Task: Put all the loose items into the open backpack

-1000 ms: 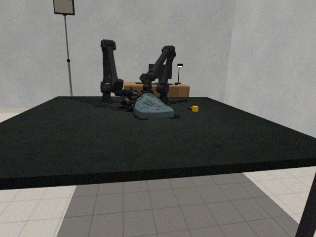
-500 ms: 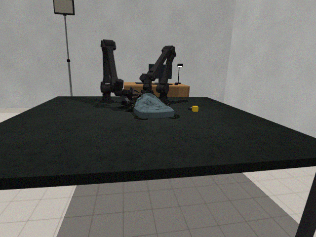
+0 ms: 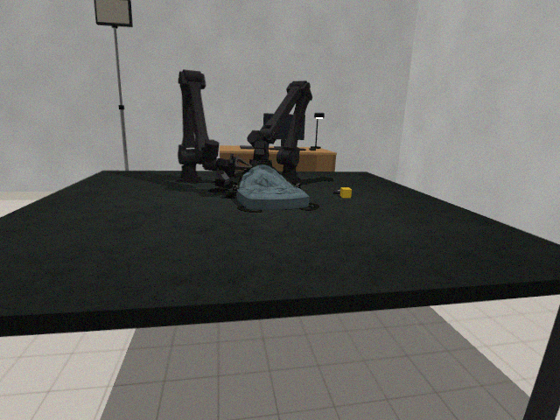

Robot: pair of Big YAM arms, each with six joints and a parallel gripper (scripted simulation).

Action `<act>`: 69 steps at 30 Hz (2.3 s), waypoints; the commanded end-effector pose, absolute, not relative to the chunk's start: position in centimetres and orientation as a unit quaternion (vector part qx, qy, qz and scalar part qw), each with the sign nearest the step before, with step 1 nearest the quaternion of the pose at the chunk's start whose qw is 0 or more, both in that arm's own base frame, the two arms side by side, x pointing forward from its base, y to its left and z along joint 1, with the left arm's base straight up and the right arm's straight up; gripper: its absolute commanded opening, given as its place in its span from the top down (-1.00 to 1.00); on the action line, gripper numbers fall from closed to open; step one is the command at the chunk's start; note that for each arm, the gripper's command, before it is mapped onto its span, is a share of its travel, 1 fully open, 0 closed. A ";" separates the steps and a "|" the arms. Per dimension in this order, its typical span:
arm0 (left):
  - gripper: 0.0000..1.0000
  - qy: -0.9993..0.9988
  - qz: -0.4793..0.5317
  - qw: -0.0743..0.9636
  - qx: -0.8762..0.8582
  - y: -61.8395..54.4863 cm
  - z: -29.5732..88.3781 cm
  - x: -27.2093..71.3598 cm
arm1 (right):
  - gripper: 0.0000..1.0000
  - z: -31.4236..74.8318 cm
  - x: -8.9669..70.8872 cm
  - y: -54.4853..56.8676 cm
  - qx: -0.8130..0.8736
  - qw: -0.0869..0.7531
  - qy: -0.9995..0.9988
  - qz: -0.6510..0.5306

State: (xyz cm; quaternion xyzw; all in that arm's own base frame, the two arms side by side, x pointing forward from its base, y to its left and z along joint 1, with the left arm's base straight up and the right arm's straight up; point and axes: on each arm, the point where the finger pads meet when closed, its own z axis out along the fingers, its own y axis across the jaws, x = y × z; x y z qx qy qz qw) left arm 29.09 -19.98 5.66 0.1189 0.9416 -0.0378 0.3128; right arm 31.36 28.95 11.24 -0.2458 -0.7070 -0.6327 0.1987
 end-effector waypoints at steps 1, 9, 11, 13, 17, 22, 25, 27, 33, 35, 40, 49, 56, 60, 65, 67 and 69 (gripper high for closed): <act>0.88 0.935 -0.051 0.333 0.113 -21.1 7.5 30.3 | 0.36 13.0 32.2 28.5 -0.228 0.177 -0.702 -0.651; 0.74 0.935 -0.051 0.333 0.113 -21.2 7.5 30.3 | 0.36 13.0 32.2 28.5 -0.228 0.177 -0.702 -0.651; 0.60 0.935 -0.051 0.333 0.113 -21.2 7.5 30.3 | 0.36 13.0 32.2 28.5 -0.228 0.177 -0.702 -0.651; 0.60 0.935 -0.051 0.333 0.113 -21.2 7.5 30.3 | 0.36 13.0 32.2 28.5 -0.228 0.177 -0.702 -0.651; 0.46 0.935 -0.051 0.333 0.113 -21.3 7.5 30.3 | 0.36 13.0 32.2 28.5 -0.228 0.177 -0.702 -0.651; 0.46 0.930 -0.061 0.344 0.113 -22.2 9.4 30.7 | 0.36 13.0 32.2 28.5 -0.228 0.177 -0.702 -0.651; 0.46 0.930 -0.060 0.344 0.112 -22.1 9.8 30.8 | 0.36 13.0 32.2 28.5 -0.228 0.177 -0.702 -0.651; 0.46 0.930 -0.060 0.344 0.112 -22.1 10.2 30.8 | 0.36 13.0 32.2 28.5 -0.228 0.177 -0.702 -0.651; 0.46 0.930 -0.061 0.345 0.111 -22.1 11.3 30.8 | 0.36 13.0 32.2 28.5 -0.228 0.177 -0.702 -0.651; 0.46 0.930 -0.061 0.345 0.111 -22.1 11.7 30.8 | 0.36 13.0 32.2 28.5 -0.228 0.177 -0.702 -0.651; 0.46 0.930 -0.061 0.345 0.111 -22.0 12.2 30.7 | 0.36 13.0 32.2 28.5 -0.228 0.177 -0.702 -0.651; -0.40 0.934 -0.050 0.334 0.116 -21.1 10.7 30.3 | 0.36 13.0 32.2 28.5 -0.228 0.177 -0.702 -0.651; -0.40 0.931 -0.059 0.343 0.113 -21.7 12.6 30.1 | 0.36 13.0 32.2 28.5 -0.228 0.177 -0.702 -0.651; -0.40 0.930 -0.062 0.346 0.112 -21.7 13.9 29.7 | 0.36 13.0 32.2 28.5 -0.228 0.177 -0.702 -0.651; -0.40 0.930 -0.063 0.345 0.112 -21.4 15.3 28.6 | 0.36 13.0 32.2 28.5 -0.228 0.177 -0.702 -0.651; -0.40 0.930 -0.063 0.345 0.112 -21.3 15.9 28.2 | 0.36 13.0 32.2 28.5 -0.228 0.177 -0.702 -0.651; -0.40 0.930 -0.064 0.345 0.112 -21.1 16.4 27.7 | 0.36 13.0 32.2 28.5 -0.228 0.177 -0.702 -0.651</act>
